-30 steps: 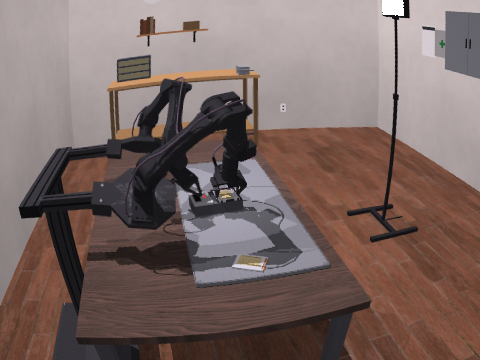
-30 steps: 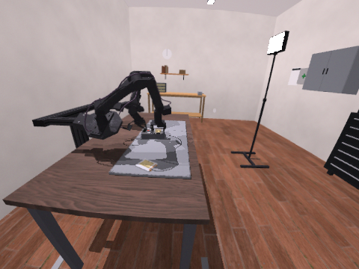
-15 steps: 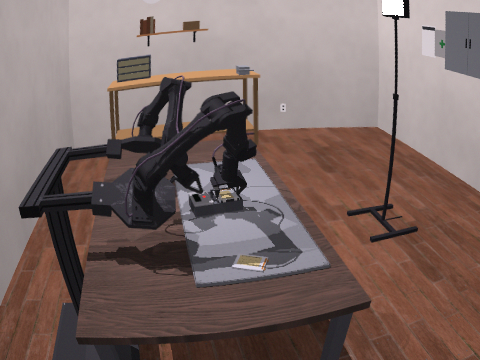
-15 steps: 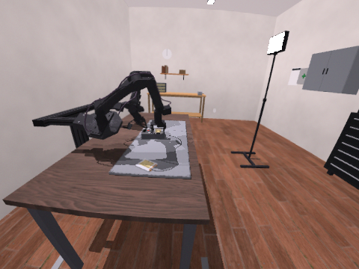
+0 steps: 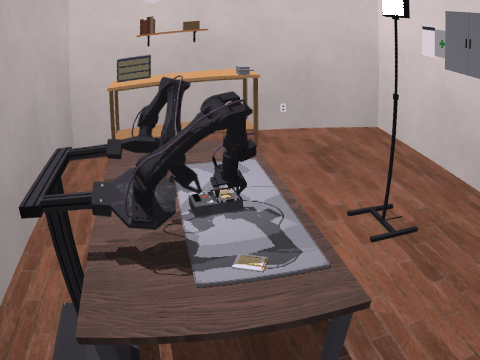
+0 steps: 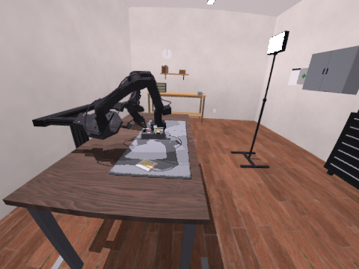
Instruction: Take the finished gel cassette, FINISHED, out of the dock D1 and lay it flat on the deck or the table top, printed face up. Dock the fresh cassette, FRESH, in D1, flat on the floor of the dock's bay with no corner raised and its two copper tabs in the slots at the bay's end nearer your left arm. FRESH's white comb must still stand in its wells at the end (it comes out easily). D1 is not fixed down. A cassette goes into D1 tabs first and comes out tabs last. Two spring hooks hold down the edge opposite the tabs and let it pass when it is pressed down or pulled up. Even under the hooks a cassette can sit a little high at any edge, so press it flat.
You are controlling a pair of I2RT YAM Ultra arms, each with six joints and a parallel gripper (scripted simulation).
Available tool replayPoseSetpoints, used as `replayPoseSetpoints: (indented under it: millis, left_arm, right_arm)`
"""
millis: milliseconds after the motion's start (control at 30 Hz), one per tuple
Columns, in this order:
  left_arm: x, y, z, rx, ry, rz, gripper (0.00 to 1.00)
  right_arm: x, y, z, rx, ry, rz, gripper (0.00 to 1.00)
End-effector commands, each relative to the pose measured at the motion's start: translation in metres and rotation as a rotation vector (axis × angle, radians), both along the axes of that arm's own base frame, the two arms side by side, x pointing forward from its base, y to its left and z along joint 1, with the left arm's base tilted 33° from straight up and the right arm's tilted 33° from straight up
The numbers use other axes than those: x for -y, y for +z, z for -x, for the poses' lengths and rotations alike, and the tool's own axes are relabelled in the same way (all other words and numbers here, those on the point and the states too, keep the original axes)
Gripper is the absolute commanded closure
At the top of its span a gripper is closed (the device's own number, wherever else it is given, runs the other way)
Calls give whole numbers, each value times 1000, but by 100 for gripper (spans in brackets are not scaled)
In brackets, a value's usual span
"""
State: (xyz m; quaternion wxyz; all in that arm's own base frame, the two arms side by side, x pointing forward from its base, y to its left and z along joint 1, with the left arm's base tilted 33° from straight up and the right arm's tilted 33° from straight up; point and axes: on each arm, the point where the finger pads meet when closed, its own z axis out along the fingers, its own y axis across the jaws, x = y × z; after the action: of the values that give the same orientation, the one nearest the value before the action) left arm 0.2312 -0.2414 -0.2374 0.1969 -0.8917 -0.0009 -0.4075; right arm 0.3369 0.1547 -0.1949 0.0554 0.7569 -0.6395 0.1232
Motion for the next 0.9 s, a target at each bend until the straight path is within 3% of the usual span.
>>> replayPoseSetpoints:
  millis: [0,867]
  left_arm:
    - [0,9,2,13,-5,-13,100]
    - [-1,12,7,11,-6,-20,100]
  right_arm:
    - [-3,2,-2,7,2,-10,100]
    - [-3,2,-2,7,2,-10,100]
